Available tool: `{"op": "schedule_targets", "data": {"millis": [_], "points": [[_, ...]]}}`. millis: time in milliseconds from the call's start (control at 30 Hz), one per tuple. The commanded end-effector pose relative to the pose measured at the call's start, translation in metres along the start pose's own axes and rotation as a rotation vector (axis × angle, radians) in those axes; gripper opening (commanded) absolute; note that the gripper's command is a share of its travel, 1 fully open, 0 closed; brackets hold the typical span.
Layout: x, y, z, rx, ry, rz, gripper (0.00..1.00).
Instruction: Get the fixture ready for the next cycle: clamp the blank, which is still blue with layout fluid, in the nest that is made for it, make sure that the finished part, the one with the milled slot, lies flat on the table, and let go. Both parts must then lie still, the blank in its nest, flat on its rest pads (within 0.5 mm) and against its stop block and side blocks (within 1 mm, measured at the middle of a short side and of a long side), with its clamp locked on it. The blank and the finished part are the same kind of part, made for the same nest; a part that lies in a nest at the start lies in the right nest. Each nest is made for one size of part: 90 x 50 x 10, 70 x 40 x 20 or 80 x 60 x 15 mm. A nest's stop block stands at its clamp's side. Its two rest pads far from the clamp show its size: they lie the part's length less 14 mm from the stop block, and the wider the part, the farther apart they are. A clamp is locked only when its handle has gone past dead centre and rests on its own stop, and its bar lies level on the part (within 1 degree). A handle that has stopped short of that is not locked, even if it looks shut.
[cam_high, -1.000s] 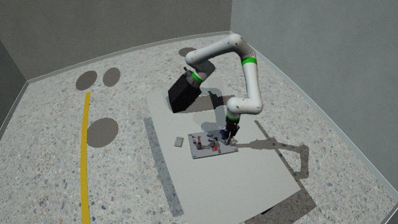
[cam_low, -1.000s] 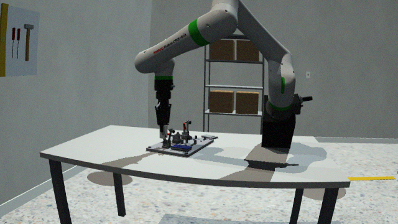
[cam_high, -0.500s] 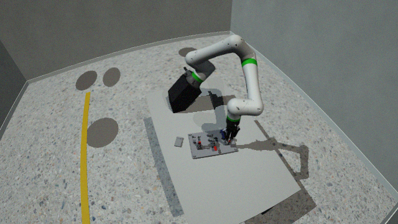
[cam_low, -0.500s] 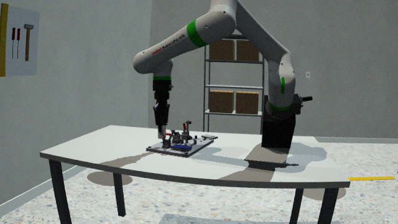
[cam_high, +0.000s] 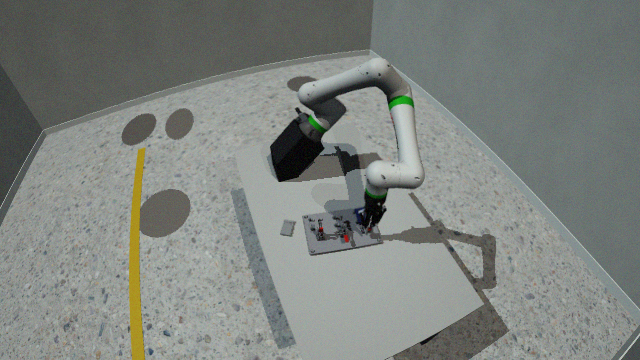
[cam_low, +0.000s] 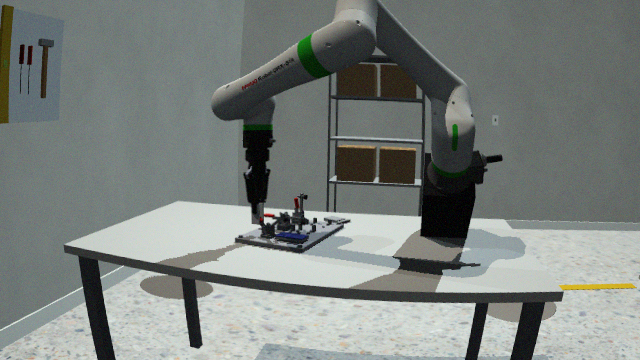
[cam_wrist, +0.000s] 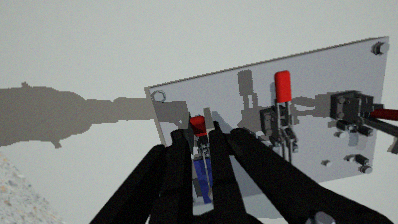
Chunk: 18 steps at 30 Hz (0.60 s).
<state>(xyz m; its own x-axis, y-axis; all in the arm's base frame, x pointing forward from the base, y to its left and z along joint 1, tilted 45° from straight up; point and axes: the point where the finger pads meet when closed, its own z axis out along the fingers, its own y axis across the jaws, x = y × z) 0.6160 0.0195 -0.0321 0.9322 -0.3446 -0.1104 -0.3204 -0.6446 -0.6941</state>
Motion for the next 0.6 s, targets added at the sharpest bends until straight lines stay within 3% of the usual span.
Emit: {"op": "schedule_targets", "data": {"millis": [0,567], "points": [[0.0022,0.0001,0.0013,0.000,0.001,0.000,0.00],[0.0111,0.0001,0.0104,0.000,0.001,0.000,0.00]]}}
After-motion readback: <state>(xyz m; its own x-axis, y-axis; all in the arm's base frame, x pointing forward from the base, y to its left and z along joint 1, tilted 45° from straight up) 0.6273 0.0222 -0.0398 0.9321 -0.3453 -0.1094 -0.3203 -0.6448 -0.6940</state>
